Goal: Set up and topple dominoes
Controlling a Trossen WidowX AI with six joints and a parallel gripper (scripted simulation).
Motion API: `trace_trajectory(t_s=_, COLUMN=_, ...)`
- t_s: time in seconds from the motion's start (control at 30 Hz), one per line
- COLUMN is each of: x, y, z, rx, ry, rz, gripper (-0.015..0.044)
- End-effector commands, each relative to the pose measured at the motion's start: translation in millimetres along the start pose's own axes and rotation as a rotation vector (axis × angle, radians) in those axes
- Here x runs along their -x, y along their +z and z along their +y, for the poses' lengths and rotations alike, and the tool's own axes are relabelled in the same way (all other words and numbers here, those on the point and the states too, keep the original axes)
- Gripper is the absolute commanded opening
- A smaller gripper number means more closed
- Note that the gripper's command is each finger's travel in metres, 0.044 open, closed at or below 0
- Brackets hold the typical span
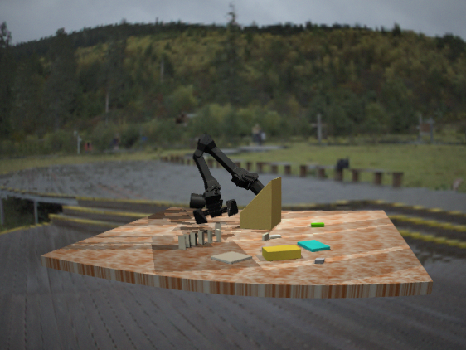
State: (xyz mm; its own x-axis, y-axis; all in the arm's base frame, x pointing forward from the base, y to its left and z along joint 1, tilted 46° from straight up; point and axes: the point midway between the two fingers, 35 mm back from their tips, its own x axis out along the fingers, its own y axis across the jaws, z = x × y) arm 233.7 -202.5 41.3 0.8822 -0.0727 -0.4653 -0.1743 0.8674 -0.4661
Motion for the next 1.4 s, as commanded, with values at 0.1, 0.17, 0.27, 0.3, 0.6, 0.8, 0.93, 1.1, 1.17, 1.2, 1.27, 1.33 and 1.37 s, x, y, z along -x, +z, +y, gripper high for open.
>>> trace_trajectory(t_s=0.1, x=-36.8, y=2.8, z=10.4, rx=-0.199, ry=0.091, rz=0.428, gripper=0.044)
trace_trajectory(t_s=0.17, x=-36.8, y=1.8, z=21.2, rx=-0.248, ry=0.09, rz=0.595, gripper=0.044)
trace_trajectory(t_s=0.27, x=-26.2, y=4.0, z=32.3, rx=-0.261, ry=0.041, rz=0.846, gripper=0.044)
trace_trajectory(t_s=0.3, x=-20.2, y=5.9, z=34.0, rx=-0.248, ry=0.012, rz=0.926, gripper=0.044)
trace_trajectory(t_s=0.6, x=31.6, y=44.0, z=16.1, rx=0.04, ry=-0.307, rz=1.324, gripper=0.044)
trace_trajectory(t_s=0.8, x=31.6, y=44.0, z=16.1, rx=0.04, ry=-0.307, rz=1.324, gripper=0.044)
trace_trajectory(t_s=0.93, x=31.6, y=44.0, z=16.1, rx=0.04, ry=-0.307, rz=1.324, gripper=0.044)
trace_trajectory(t_s=1.1, x=31.6, y=44.0, z=16.1, rx=0.04, ry=-0.307, rz=1.324, gripper=0.044)
trace_trajectory(t_s=1.17, x=31.6, y=44.0, z=16.1, rx=0.04, ry=-0.307, rz=1.324, gripper=0.044)
trace_trajectory(t_s=1.2, x=31.6, y=44.0, z=16.1, rx=0.04, ry=-0.307, rz=1.324, gripper=0.044)
trace_trajectory(t_s=1.27, x=29.7, y=39.0, z=14.8, rx=0.039, ry=-0.306, rz=1.324, gripper=0.044)
trace_trajectory(t_s=1.33, x=25.3, y=24.8, z=11.1, rx=0.038, ry=-0.305, rz=1.324, gripper=0.044)
trace_trajectory(t_s=1.37, x=23.3, y=17.1, z=9.1, rx=0.038, ry=-0.304, rz=1.323, gripper=0.044)
